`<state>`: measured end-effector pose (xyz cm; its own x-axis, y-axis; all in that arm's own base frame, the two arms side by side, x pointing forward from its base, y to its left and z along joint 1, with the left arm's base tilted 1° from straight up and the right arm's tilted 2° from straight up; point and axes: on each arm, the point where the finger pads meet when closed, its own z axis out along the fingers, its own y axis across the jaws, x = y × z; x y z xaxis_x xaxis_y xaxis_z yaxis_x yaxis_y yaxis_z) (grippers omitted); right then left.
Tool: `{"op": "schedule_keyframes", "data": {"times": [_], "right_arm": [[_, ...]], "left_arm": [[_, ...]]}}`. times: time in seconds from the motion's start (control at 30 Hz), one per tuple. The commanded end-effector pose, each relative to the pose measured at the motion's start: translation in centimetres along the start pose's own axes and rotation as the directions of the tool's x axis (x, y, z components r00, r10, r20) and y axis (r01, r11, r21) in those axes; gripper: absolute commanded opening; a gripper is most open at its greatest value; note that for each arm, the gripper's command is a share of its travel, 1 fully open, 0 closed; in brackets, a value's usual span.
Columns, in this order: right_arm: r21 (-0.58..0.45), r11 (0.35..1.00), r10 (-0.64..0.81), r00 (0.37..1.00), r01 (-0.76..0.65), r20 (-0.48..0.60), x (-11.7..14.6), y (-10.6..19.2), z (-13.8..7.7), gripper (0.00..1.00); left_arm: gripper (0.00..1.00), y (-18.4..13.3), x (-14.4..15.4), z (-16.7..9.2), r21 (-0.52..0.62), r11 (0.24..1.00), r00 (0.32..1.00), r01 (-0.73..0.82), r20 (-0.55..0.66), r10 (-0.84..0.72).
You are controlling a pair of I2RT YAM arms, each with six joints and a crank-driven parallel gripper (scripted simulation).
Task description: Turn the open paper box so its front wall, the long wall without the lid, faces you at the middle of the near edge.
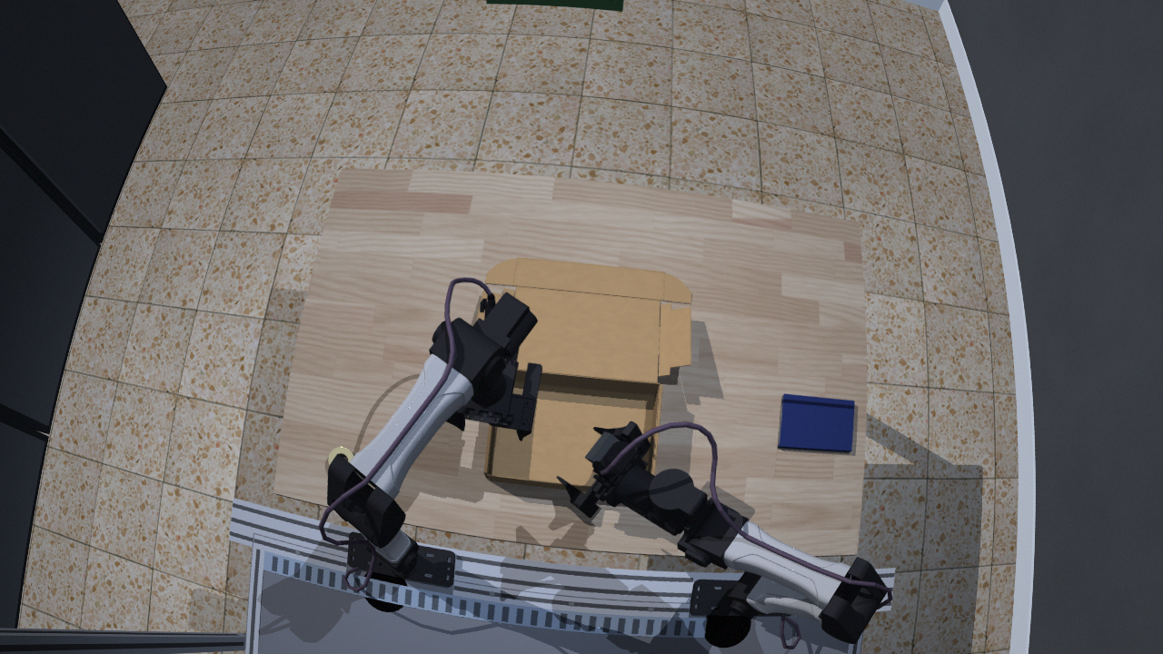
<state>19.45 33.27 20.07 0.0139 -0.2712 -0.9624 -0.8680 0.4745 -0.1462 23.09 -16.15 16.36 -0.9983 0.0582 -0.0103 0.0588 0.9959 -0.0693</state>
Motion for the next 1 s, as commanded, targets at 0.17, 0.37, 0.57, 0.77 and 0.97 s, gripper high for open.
{"op": "schedule_keyframes", "data": {"times": [0.17,0.37,0.57,0.77,0.97], "right_arm": [[0.008,1.0,-0.003,1.0,0.003,0.001,-0.1,-0.2,0.1,1.0],[0.008,1.0,-0.003,1.0,0.003,0.004,-0.2,-0.2,0.1,1.0],[0.002,1.0,0.0,1.0,0.0,0.013,-0.5,-0.1,0.0,1.0],[0.002,1.0,0.0,1.0,0.0,0.013,-0.5,-0.1,0.0,1.0],[0.002,1.0,0.0,1.0,0.0,0.013,-0.5,-0.1,0.0,1.0]], "left_arm": [[1.0,-1.7,-3.3,0.6,0.102,0.979,0.926,-0.177,0.354,0.13],[1.0,-2.1,-3.5,1.2,0.118,0.952,0.832,-0.283,0.525,0.182],[1.0,-2.6,-3.4,1.3,0.106,0.914,0.681,-0.392,0.701,0.211],[1.0,-2.5,-2.7,1.6,0.065,0.875,0.498,-0.48,0.841,0.211],[1.0,-2.4,-2.2,1.5,0.025,0.852,0.358,-0.524,0.913,0.193]]}}
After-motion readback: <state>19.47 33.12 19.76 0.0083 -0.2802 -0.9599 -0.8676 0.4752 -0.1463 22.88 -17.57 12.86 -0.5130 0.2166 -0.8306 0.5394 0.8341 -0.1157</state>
